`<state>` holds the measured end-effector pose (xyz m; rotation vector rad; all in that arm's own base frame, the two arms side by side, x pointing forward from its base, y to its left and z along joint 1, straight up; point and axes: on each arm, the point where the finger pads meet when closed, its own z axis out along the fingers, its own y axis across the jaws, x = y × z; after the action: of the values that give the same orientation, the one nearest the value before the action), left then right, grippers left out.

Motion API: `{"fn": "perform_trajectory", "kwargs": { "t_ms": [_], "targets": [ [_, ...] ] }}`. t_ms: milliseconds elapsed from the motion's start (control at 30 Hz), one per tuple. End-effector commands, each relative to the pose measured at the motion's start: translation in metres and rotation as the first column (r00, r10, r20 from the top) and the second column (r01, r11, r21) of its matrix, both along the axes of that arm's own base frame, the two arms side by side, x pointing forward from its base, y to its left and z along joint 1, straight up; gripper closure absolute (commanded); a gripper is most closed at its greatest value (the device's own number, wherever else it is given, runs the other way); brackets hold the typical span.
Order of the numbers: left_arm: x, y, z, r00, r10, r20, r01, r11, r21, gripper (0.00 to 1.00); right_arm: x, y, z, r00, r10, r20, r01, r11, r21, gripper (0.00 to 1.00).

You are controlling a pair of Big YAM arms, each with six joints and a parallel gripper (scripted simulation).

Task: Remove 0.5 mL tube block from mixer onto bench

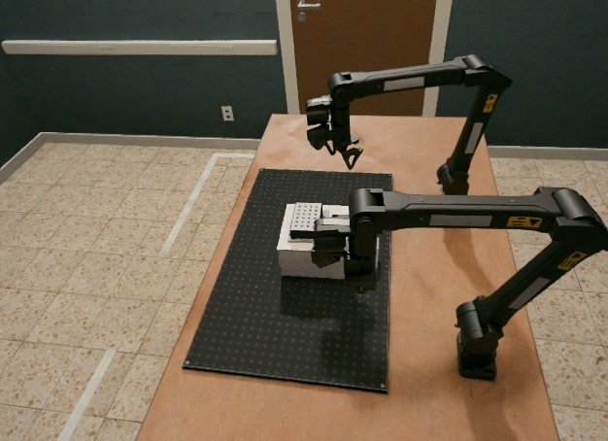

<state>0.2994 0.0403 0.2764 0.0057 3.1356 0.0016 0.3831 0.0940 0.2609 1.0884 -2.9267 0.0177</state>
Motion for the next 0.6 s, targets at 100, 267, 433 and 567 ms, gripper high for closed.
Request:
{"fn": "perform_trajectory", "kwargs": {
  "t_ms": [100, 267, 433, 567],
  "targets": [
    [0.013, -0.002, 0.01, 0.999, 0.001, 0.038, -0.001, 1.0, 0.003, 1.0, 0.04, 0.039, 0.029, 0.98, 0.176, 0.091, -0.178, 0.984, 0.016, 0.0],
    [0.015, -0.002, 0.012, 0.999, 0.0, 0.042, 0.0, 1.0, 0.003, 1.0, 0.052, 0.052, 0.015, 0.962, 0.27, 0.047, -0.271, 0.963, 0.008, 0.0],
    [0.015, -0.002, 0.013, 0.999, 0.0, 0.046, 0.0, 1.0, 0.003, 1.0, 0.061, 0.066, 0.021, 0.936, 0.348, 0.045, -0.349, 0.937, 0.007, 0.0],
    [0.016, -0.002, 0.014, 0.999, 0.0, 0.049, 0.0, 1.0, 0.004, 1.0, 0.066, 0.08, 0.033, 0.917, 0.394, 0.062, -0.396, 0.918, 0.006, 0.0]
  ]
}}
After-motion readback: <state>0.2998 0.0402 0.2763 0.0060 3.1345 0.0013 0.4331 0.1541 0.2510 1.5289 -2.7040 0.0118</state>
